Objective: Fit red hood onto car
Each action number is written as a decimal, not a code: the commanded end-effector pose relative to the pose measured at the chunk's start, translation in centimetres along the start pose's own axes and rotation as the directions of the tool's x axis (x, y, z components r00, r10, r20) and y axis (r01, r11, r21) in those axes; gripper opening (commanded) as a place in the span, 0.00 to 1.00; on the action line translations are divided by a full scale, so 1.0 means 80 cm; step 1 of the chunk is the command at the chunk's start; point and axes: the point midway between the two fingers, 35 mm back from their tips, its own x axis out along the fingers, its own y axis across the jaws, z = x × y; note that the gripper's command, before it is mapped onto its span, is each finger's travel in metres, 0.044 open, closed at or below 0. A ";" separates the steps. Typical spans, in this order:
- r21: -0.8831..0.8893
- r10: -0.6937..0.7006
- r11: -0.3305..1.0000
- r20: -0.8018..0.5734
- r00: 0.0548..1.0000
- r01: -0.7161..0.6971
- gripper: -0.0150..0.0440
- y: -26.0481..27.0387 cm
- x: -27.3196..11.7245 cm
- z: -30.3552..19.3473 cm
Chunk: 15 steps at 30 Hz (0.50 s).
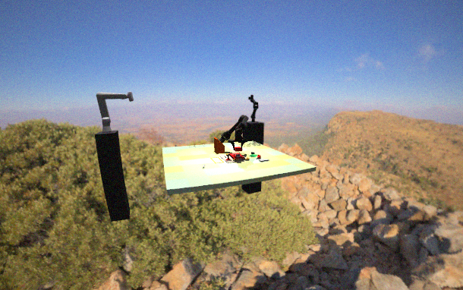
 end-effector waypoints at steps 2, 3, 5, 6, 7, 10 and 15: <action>0.003 0.004 1.000 -0.001 1.000 -0.004 0.25 0.004 0.020 -0.002; 0.003 0.004 1.000 -0.001 1.000 -0.004 0.25 0.005 0.027 -0.002; 0.003 0.005 1.000 -0.001 1.000 -0.005 0.25 0.006 0.038 -0.003; 0.003 0.005 1.000 -0.001 1.000 -0.005 0.25 0.007 0.044 -0.003; 0.003 0.006 1.000 -0.001 1.000 -0.006 0.25 0.008 0.048 -0.004; 0.003 0.006 1.000 -0.001 1.000 -0.006 0.25 0.008 0.052 -0.005; 0.003 0.006 1.000 -0.001 1.000 -0.006 0.25 0.007 0.052 -0.005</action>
